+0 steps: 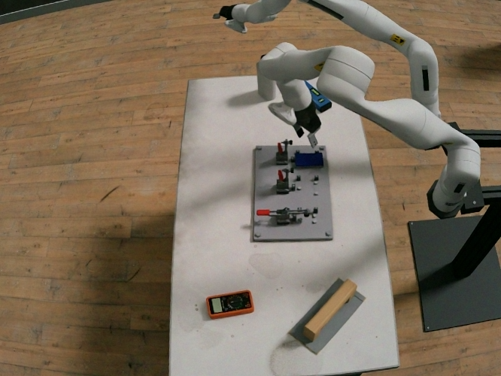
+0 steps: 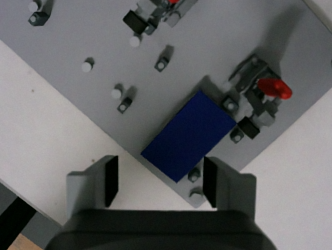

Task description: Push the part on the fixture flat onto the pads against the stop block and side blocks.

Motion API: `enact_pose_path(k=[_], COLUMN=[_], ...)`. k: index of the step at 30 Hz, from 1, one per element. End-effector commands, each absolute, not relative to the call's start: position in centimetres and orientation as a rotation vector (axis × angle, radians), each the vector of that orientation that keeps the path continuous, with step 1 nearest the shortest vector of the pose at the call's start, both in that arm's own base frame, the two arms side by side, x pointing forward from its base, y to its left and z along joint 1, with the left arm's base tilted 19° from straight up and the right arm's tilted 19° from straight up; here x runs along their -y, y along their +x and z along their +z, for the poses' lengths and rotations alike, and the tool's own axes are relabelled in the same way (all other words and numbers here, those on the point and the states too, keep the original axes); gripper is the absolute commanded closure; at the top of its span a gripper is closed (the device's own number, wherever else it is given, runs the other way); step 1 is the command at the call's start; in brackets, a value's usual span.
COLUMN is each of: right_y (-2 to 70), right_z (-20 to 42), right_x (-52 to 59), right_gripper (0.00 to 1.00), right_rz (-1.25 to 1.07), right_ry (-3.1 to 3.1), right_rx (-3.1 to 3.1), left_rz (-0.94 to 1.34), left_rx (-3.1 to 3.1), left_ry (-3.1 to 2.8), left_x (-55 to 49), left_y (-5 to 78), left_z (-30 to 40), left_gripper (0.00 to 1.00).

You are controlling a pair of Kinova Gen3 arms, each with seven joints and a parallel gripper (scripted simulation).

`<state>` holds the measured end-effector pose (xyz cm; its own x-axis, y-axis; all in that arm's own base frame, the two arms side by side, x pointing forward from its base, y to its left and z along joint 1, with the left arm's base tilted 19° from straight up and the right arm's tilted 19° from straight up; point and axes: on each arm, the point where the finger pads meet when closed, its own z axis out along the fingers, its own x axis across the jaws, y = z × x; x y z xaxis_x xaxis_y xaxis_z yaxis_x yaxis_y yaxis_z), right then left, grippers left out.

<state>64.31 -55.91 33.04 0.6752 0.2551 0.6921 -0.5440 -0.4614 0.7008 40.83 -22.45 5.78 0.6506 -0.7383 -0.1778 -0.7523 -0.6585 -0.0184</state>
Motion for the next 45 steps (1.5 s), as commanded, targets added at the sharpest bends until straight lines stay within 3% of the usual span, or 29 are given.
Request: enact_pose_path(k=[1,37,45], right_y=[62.3,51.1,49.0], right_z=[32.3,29.5,29.1], right_x=[57.4,62.1,62.5], right_gripper=[0.0,0.0,0.0], right_rz=[0.912,0.757,0.731], right_ry=[1.886,2.114,2.15], right_rx=[0.22,0.193,0.186], left_rz=[0.216,0.215,0.13], left_rx=[-1.282,-1.282,-1.71], left_ry=[-2.758,-2.761,-2.399], left_x=[22.8,22.9,25.5], left_y=[41.0,41.0,40.1], left_z=[5.9,5.9,7.1], left_gripper=[0.0,0.0,0.0])
